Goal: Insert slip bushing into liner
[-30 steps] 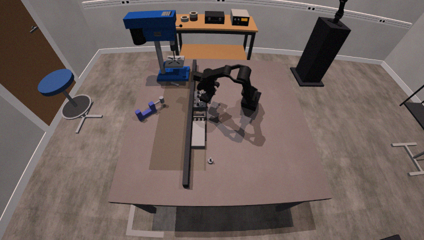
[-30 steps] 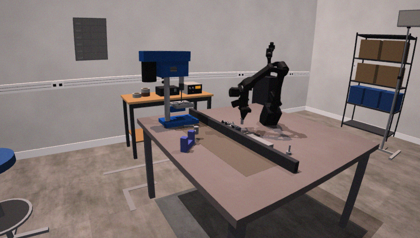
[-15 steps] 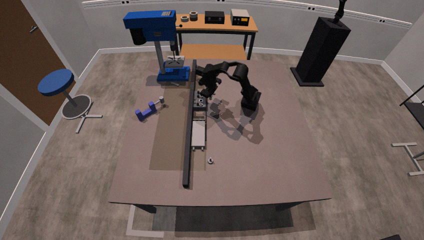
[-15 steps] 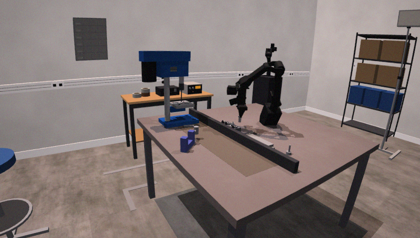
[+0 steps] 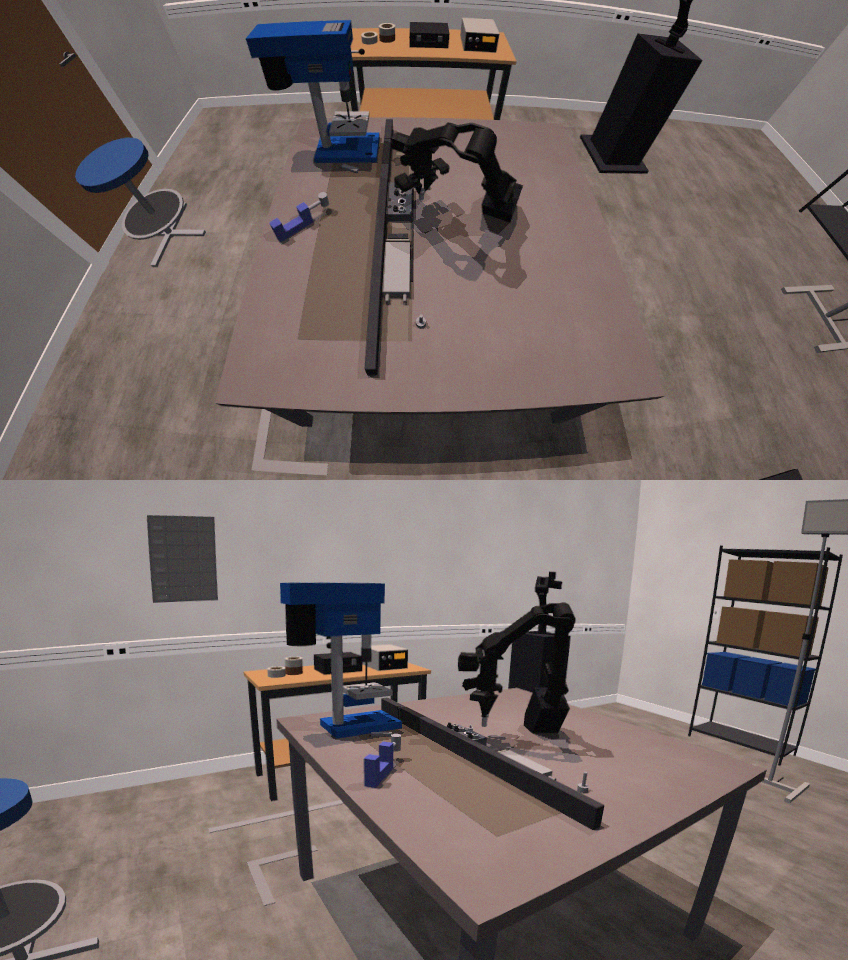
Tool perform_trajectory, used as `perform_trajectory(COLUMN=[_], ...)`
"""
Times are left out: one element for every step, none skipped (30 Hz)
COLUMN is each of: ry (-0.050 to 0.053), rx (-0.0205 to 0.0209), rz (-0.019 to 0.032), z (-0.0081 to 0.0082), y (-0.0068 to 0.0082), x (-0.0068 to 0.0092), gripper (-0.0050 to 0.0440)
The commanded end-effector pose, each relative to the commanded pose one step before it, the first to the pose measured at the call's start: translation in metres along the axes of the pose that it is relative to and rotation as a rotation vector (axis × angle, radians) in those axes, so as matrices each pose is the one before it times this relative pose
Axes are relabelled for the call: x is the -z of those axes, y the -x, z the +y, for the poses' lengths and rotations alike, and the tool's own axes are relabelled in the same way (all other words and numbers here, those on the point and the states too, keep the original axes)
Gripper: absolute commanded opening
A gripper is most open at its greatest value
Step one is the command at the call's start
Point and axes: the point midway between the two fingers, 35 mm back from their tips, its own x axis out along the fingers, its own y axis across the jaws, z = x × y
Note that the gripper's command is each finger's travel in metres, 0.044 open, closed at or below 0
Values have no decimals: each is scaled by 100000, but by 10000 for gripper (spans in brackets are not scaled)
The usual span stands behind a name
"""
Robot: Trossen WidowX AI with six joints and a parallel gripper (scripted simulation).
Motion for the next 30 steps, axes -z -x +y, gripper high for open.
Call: perform_trajectory(ry=[-9740, -3479, -3475, -3471, -3469, -3471, -3479, -3484, -3486, -3485, -3484, 0, 0, -3418, -3501, -2903, -231, -603, -355, -404, -223, -116, -67, -69, -10, -27, -28, -28, 0, 0], rx=[-1451, -10, -5, -3, -5, -10, -5, 0, 3, 3, 1, 0, 0, -33, 7, 6, 18, 432, -59, -31, -16, -3, 8, 52, -15, 17, 28, 37, 0, 0], rz=[-2033, -9, -2, 0, -2, -7, -2, -1, -1, -3, -1, 0, 0, -22, 8, 7, 15, 262, -6, 19, 25, 27, 30, 50, 14, 38, 34, 23, 0, 0], z=[521, 0, 1, 1, 2, 2, 0, -2, -2, -2, -1, 0, 0, 11, -4, -3, 42, 82, 202, 220, 217, 203, 194, 183, 199, 192, 190, 189, 0, 0], y=[560, 3, 1, 1, 1, 3, 1, 0, 0, 0, 0, 0, 0, 10, -2, -2, -18, -162, -55, -36, -32, -27, -24, -22, -22, -23, -21, -21, 0, 0], x=[-487, -3, -1, 0, 0, -1, -2, -3, -3, -4, -3, 0, 0, 10, -6, -5, 7, 18, 41, 15, 13, 12, 11, 15, 6, 13, 11, 8, 0, 0], gripper=[-50, -50, -50, -50, -50, -50, -50, -50, -50, -50, -50, -50, -50, -50, -50, -50, -50, -50, -50, -50, -50, -50, -50, -50, -50, -50, -50, -50, -50, -50])
